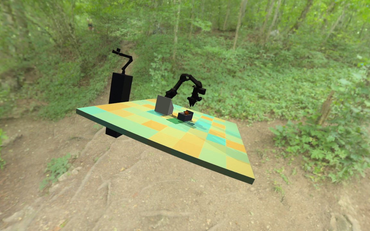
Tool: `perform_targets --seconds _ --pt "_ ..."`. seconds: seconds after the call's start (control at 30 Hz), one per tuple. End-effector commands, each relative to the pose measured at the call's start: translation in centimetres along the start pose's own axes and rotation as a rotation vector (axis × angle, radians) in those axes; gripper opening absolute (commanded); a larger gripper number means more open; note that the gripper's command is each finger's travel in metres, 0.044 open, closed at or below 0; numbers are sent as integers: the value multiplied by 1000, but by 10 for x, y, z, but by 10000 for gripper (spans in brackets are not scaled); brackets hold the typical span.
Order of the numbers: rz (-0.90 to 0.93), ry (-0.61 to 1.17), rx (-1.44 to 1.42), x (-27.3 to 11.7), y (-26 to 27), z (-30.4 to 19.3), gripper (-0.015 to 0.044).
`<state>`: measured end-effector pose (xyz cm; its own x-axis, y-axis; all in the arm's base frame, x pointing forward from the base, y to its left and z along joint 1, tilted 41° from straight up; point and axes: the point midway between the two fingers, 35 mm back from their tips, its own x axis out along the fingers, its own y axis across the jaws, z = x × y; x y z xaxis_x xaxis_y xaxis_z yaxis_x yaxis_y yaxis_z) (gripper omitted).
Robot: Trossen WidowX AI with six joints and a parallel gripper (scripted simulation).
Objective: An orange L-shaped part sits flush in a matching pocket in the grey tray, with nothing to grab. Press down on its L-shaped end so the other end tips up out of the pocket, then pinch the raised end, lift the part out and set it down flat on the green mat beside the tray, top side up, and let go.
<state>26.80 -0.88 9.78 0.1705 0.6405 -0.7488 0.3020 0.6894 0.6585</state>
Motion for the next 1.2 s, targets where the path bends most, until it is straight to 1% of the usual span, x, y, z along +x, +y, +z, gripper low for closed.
perform_targets --seconds 0.0,0.47,0.53,1.17 --pt "-5 4 -175 1 -11 1 280" --pt "-5 10 -1352 -3 -69 3 280" --pt "-3 10 -1463 -3 -74 2 280" --pt "-3 10 -1477 1 -75 3 280"
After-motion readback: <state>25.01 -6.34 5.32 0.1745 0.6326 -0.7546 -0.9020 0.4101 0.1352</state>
